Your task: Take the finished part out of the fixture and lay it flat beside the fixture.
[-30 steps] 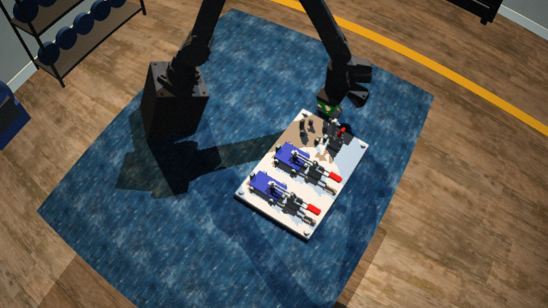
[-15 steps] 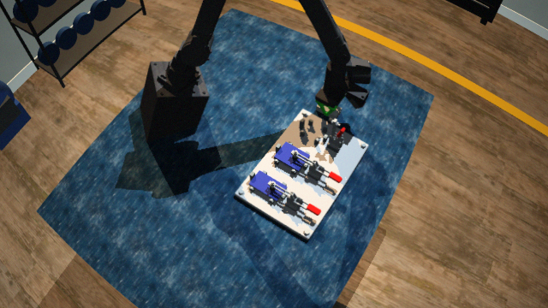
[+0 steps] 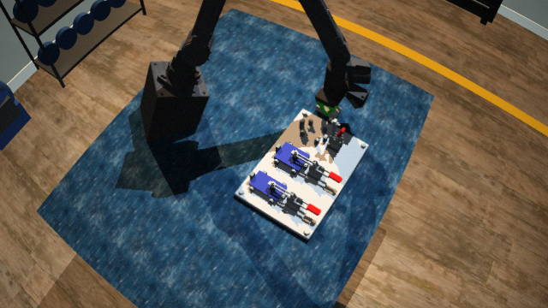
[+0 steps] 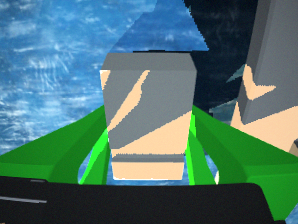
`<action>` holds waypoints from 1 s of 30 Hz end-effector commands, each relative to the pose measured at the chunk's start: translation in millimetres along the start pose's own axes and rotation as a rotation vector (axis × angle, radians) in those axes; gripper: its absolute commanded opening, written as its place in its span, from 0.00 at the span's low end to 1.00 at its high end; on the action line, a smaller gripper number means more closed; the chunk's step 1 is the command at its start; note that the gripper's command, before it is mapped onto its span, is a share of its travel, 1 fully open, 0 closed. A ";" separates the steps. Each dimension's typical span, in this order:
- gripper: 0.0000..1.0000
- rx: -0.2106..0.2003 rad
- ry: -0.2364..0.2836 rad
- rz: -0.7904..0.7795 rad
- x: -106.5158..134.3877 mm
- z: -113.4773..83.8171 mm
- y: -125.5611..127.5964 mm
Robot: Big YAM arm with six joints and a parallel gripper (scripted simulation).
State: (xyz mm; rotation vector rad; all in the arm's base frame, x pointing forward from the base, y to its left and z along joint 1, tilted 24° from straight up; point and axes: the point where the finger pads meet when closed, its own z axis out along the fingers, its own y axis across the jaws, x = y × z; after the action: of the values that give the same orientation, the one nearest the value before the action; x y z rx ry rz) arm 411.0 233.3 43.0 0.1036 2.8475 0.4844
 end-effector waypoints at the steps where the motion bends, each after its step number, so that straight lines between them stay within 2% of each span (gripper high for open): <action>1: 0.00 -0.005 -0.002 0.008 2.3 4.1 1.6; 30: 0.00 -0.003 0.002 0.008 3.9 5.7 0.5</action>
State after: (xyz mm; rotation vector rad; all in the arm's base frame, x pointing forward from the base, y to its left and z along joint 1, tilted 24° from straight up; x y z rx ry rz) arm 411.0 233.3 42.9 0.1044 2.8477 0.4843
